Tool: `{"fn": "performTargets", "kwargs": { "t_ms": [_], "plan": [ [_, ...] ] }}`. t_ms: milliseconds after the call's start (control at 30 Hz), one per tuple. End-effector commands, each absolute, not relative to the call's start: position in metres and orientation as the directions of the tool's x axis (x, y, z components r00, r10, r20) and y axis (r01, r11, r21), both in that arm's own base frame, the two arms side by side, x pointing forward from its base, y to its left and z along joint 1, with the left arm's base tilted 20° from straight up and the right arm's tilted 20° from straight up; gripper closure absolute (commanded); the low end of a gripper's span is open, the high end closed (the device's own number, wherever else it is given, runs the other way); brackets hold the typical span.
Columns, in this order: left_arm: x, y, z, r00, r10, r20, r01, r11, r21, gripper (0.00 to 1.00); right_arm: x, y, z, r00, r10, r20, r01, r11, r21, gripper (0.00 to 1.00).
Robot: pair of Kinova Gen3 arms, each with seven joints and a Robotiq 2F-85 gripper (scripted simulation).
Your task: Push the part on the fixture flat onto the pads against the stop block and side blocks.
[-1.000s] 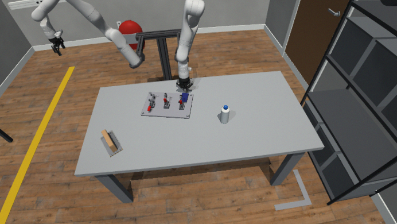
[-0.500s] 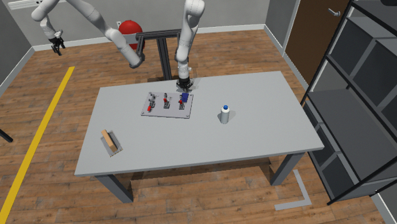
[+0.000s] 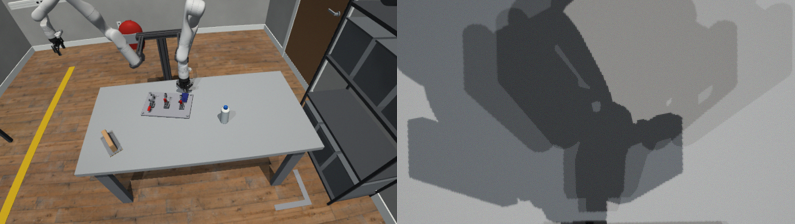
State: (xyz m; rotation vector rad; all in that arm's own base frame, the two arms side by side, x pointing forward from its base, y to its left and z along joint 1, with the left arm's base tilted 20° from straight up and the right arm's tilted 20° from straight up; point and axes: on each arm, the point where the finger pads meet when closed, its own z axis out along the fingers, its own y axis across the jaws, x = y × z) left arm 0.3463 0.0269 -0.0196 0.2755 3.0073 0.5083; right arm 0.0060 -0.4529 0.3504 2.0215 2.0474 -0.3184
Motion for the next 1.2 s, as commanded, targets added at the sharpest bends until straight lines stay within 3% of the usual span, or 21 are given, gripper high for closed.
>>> {"fn": "performTargets", "kwargs": {
  "t_ms": [0, 1167],
  "plan": [
    [0.3468, 0.0266, -0.0193, -0.981, 0.19, -0.049, 0.163, 0.929, 0.332, 0.903, 0.0058, -0.4531, 0.3512, -0.009, 0.945, -0.326, 1.0, 0.015, 0.018, 0.002],
    [0.3508, 0.0258, -0.0191, -0.981, 0.19, -0.049, 0.163, 0.929, 0.332, 0.903, 0.0058, -0.4531, 0.3512, -0.009, 0.945, -0.326, 1.0, 0.015, 0.018, 0.002]
  ]
}}
